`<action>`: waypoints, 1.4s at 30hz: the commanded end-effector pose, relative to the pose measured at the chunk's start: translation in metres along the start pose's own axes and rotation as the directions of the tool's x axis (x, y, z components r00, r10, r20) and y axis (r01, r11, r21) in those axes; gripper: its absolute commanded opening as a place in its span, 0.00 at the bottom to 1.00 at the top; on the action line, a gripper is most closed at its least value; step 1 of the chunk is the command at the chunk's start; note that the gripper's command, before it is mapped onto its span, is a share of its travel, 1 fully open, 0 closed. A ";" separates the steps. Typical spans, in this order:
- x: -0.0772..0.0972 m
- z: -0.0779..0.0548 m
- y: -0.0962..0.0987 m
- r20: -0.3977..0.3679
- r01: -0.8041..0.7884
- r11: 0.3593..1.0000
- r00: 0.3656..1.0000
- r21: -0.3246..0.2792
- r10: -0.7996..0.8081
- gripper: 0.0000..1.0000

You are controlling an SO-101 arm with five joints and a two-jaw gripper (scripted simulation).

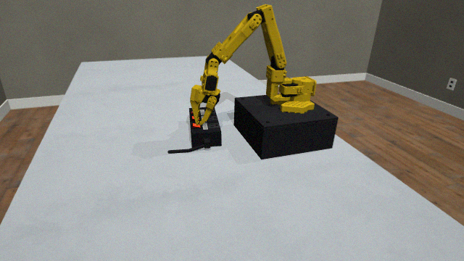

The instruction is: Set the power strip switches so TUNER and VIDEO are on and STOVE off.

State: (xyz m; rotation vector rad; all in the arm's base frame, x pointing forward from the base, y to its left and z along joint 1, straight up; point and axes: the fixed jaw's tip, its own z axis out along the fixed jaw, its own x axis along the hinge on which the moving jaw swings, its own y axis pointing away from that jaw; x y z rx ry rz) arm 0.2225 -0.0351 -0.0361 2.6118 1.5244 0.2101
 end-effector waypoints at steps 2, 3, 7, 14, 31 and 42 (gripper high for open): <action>-0.009 0.021 -0.025 0.062 -0.001 0.987 0.998 0.162 -0.009 0.00; -0.008 0.018 -0.023 0.062 -0.001 0.987 0.998 0.162 -0.009 0.00; -0.007 0.013 -0.019 0.062 0.000 0.987 0.998 0.162 -0.010 0.00; -0.001 -0.005 -0.008 0.061 0.004 0.987 0.998 0.162 -0.014 0.00; 0.000 -0.011 -0.005 0.061 0.005 0.987 0.998 0.162 -0.015 0.00; 0.000 -0.011 -0.005 0.061 0.005 0.987 0.998 0.162 -0.015 0.00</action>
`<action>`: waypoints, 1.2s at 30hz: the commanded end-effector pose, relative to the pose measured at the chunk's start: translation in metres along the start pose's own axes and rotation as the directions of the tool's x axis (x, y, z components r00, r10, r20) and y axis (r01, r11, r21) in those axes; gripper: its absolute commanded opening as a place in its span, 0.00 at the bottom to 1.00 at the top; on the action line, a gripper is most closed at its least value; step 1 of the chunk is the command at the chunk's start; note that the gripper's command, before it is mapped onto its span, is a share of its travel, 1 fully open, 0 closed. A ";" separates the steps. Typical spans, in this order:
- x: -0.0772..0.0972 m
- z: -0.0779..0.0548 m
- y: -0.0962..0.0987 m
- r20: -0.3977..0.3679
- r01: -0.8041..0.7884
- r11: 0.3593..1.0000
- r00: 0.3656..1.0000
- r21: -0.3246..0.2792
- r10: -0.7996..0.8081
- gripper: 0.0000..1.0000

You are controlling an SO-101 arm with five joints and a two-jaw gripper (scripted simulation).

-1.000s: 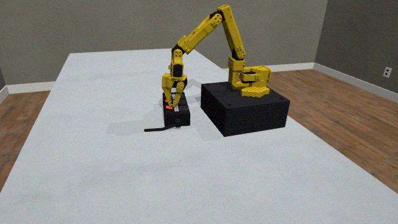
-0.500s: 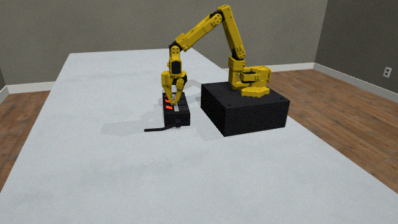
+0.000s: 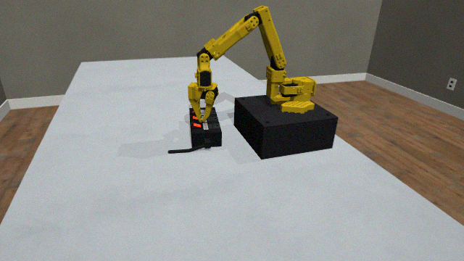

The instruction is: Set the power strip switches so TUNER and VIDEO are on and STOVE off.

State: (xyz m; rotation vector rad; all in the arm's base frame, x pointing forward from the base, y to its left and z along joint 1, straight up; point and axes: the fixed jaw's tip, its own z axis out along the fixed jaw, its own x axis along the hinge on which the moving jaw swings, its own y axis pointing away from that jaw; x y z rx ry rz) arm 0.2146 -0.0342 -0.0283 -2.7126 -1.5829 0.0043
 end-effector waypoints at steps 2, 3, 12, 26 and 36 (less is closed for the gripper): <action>0.002 -0.003 0.000 -0.003 0.010 1.000 1.000 -0.005 -0.010 0.00; 0.002 -0.003 0.000 -0.003 0.010 1.000 1.000 -0.005 -0.010 0.00; 0.003 -0.003 0.000 -0.003 0.003 1.000 1.000 -0.005 -0.003 0.00; 0.003 -0.003 0.000 -0.003 -0.036 0.999 0.999 -0.005 0.036 0.00; 0.004 -0.004 -0.001 -0.003 -0.091 0.996 0.996 -0.004 0.090 0.00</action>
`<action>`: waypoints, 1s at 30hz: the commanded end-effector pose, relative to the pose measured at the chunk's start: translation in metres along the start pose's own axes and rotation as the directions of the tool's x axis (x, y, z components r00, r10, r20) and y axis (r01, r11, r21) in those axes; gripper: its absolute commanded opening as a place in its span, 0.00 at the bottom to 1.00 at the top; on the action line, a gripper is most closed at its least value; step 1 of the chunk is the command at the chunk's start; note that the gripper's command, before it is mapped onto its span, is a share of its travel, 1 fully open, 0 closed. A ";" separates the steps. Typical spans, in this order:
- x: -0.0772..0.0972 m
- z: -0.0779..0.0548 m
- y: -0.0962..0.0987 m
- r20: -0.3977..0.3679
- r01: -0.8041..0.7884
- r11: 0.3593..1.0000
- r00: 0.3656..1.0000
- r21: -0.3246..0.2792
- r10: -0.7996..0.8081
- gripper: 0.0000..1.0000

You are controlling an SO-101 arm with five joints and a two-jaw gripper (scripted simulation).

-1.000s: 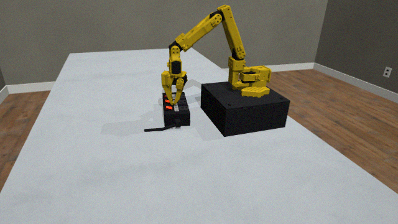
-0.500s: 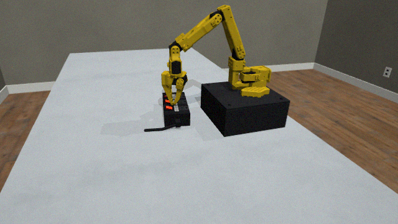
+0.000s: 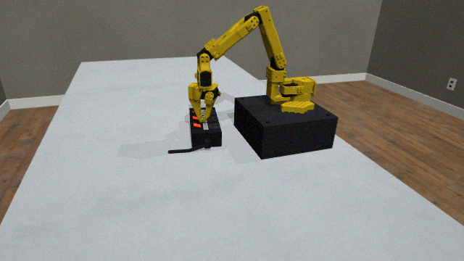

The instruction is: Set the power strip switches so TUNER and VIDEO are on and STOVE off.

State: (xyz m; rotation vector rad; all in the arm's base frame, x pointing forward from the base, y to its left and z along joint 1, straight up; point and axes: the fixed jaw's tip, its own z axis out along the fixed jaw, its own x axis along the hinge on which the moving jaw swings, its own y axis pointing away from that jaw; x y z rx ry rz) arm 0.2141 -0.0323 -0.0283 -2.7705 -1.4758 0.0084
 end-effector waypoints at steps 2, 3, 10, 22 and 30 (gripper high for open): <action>0.003 -0.004 -0.001 -0.005 -0.031 0.999 1.000 -0.007 0.031 0.00; 0.004 -0.004 -0.001 -0.005 -0.040 0.999 0.999 -0.007 0.040 0.00; 0.005 -0.005 -0.002 -0.006 -0.120 0.993 0.993 -0.007 0.120 0.00; 0.008 -0.006 -0.006 -0.007 -0.270 0.963 0.963 -0.005 0.270 0.00; 0.010 -0.008 -0.009 -0.007 -0.398 0.917 0.917 -0.004 0.398 0.00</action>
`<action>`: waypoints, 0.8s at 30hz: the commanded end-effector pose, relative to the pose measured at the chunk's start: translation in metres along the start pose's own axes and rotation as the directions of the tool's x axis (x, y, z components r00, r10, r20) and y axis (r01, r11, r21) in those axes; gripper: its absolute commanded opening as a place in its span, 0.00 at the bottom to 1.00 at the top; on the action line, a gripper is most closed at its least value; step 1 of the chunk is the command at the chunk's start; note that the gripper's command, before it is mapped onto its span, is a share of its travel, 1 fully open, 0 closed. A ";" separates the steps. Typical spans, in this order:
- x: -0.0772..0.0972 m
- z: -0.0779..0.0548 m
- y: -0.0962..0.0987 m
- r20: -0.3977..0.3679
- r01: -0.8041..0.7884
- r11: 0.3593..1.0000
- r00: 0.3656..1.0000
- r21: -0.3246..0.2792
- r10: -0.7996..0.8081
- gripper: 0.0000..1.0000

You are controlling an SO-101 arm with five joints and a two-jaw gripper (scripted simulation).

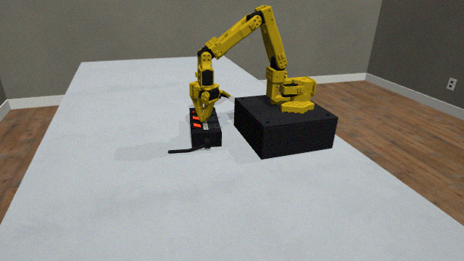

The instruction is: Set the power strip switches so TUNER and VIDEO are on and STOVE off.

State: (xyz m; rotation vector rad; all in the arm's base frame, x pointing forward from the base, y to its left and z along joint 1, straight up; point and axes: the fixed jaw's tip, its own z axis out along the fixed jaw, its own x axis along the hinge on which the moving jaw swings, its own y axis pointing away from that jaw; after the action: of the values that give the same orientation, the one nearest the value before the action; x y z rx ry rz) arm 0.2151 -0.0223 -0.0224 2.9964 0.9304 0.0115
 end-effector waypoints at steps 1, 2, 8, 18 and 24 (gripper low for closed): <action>0.000 -0.002 -0.004 0.004 -0.033 0.999 0.999 0.004 0.033 0.00; 0.000 -0.002 -0.005 0.004 -0.054 0.999 0.999 0.004 0.054 0.00; 0.001 -0.004 -0.009 0.005 -0.191 0.982 0.982 0.004 0.191 0.00; 0.002 -0.006 -0.015 0.006 -0.390 0.921 0.921 0.003 0.390 0.00; 0.003 -0.008 -0.021 0.006 -0.543 0.840 0.840 0.002 0.543 0.00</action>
State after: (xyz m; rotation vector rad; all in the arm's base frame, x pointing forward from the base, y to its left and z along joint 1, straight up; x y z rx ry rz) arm 0.2099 -0.0076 -0.0169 3.1353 0.1689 0.0143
